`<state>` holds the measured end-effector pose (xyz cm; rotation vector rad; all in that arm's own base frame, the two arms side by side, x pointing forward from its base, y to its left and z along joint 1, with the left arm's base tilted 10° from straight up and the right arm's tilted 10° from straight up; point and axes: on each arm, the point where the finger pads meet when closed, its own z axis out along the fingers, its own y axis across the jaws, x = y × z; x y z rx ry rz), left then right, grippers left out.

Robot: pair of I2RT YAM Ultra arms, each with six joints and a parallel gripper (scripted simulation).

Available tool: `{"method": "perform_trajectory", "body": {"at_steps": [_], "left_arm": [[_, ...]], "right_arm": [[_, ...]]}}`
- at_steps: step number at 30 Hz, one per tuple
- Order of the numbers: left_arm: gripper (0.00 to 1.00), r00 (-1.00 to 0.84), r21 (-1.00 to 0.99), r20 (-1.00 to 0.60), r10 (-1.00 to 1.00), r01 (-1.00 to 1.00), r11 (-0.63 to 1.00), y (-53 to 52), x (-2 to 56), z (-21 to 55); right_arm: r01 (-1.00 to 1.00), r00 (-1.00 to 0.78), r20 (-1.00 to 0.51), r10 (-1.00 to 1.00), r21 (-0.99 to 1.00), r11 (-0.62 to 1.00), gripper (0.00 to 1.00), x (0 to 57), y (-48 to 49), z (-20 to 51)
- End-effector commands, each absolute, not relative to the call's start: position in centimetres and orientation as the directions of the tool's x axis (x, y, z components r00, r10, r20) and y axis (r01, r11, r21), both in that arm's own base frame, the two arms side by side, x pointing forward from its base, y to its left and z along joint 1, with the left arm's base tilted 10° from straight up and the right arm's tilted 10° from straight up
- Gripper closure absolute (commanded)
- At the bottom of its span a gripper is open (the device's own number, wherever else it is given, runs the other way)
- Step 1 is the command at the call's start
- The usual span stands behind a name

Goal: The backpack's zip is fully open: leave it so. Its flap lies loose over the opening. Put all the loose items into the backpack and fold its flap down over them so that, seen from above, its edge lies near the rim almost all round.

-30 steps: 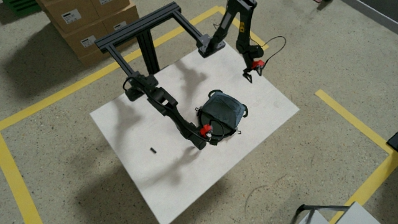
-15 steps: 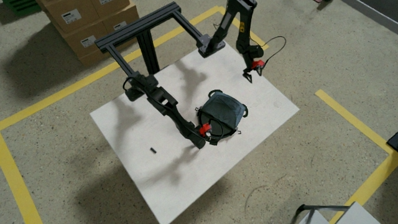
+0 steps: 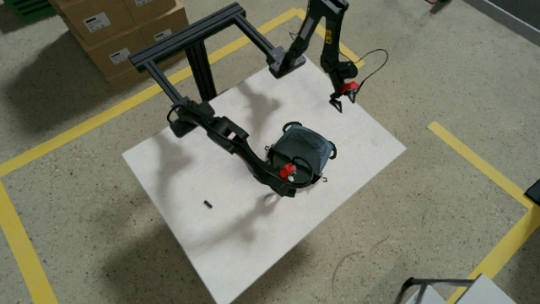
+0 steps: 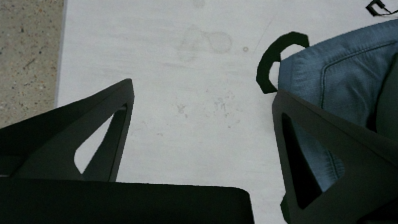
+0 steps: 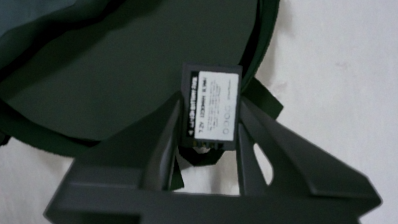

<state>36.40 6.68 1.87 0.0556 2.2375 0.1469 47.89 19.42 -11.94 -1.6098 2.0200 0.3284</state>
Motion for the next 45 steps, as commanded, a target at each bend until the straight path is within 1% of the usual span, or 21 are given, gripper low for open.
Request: {"method": "perform_trajectory", "body": {"at_steps": [1, 6, 7, 8, 9, 23, 24, 27, 29, 30, 45], "left_arm": [[0.10, -0.611, 0.128, -0.786, 0.097, -0.008, 0.992, 6.6, 36.7, 2.3], [0.10, -0.611, 0.128, -0.786, 0.097, -0.008, 0.992, 6.6, 36.7, 2.3], [0.10, -0.611, 0.128, -0.786, 0.097, -0.008, 0.992, 6.6, 36.7, 2.3], [0.10, -0.611, 0.128, -0.786, 0.097, -0.008, 0.992, 6.6, 36.7, 2.3], [0.10, -0.611, 0.128, -0.786, 0.097, -0.008, 0.992, 6.6, 36.7, 2.3], [0.10, -0.611, 0.128, -0.786, 0.097, -0.008, 0.992, 6.6, 36.7, 2.3], [0.10, -0.611, 0.128, -0.786, 0.097, -0.008, 0.992, 6.6, 36.7, 2.3], [0.10, -0.611, 0.128, -0.786, 0.097, -0.008, 0.992, 6.6, 36.7, 2.3], [0.10, -0.611, 0.128, -0.786, 0.097, -0.008, 0.992, 6.6, 36.7, 2.3], [0.10, -0.611, 0.128, -0.786, 0.097, -0.008, 0.992, 6.6, 36.7, 2.3], [0.10, -0.611, 0.128, -0.786, 0.097, -0.008, 0.992, 6.6, 36.7, 2.3]], "right_arm": [[-0.954, -0.127, -0.566, -0.815, -0.155, 0.257, 0.71, 49.3, 21.9, -10.5], [-0.954, -0.127, -0.565, -0.815, -0.155, 0.257, 0.71, 49.6, 22.8, -10.6], [-0.951, -0.110, -0.581, -0.806, -0.174, 0.255, 0.71, 50.2, 23.5, -9.1], [-0.955, -0.126, -0.568, -0.813, -0.153, 0.256, 0.71, 49.7, 23.5, -10.6], [-0.954, -0.128, -0.564, -0.816, -0.156, 0.257, 0.71, 49.9, 23.8, -10.7], [-0.954, -0.127, -0.566, -0.815, -0.156, 0.257, 0.71, 50.9, 27.6, -11.0], [-0.953, -0.117, -0.578, -0.808, -0.163, 0.254, 0.71, 51.2, 28.2, -10.1], [-0.953, -0.127, -0.564, -0.816, -0.158, 0.258, 0.71, 51.3, 28.9, -11.1], [-0.953, -0.115, -0.579, -0.807, -0.165, 0.254, 0.71, 51.5, 29.3, -10.0], [-0.950, -0.105, -0.587, -0.803, -0.179, 0.256, 0.71, 51.9, 29.4, -9.0], [-0.949, -0.098, -0.590, -0.802, -0.187, 0.254, 0.71, 52.0, 29.5, -8.9]]}}
